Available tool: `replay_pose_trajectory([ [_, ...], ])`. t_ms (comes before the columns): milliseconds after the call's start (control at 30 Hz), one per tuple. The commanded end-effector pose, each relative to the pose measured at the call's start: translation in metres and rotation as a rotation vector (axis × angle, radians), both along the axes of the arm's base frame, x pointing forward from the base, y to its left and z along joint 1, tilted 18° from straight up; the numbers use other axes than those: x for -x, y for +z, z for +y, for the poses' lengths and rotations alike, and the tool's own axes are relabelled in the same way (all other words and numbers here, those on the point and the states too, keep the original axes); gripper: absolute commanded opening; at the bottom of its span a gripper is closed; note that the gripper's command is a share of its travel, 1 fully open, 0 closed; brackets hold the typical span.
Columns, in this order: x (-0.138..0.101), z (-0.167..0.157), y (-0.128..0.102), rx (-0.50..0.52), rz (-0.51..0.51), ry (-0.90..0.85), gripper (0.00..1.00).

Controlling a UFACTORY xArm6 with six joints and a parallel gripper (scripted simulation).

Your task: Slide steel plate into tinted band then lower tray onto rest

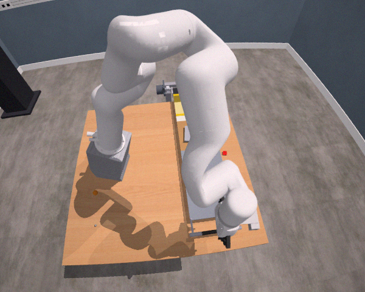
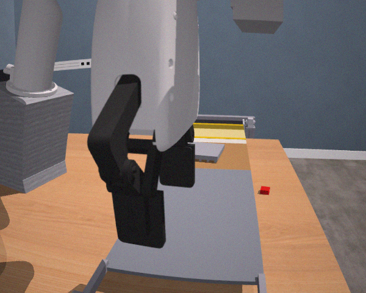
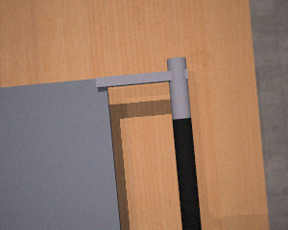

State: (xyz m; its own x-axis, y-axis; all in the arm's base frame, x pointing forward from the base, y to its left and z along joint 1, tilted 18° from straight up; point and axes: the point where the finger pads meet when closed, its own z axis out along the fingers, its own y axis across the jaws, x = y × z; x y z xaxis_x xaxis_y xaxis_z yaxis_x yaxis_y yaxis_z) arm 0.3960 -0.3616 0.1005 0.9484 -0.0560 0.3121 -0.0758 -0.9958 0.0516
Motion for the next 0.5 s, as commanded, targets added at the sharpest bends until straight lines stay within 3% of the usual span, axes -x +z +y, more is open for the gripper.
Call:
replay_pose_trajectory([
  [0, -0.001, -0.001, 0.000, -0.030, -0.009, -0.102, 1.00],
  [333, -0.004, -0.002, -0.008, -0.191, -0.049, -0.591, 1.00],
  [400, -0.004, -0.002, -0.008, -0.191, -0.049, -0.591, 1.00],
  [467, -0.005, -0.002, -0.010, -0.242, -0.060, -0.751, 1.00],
])
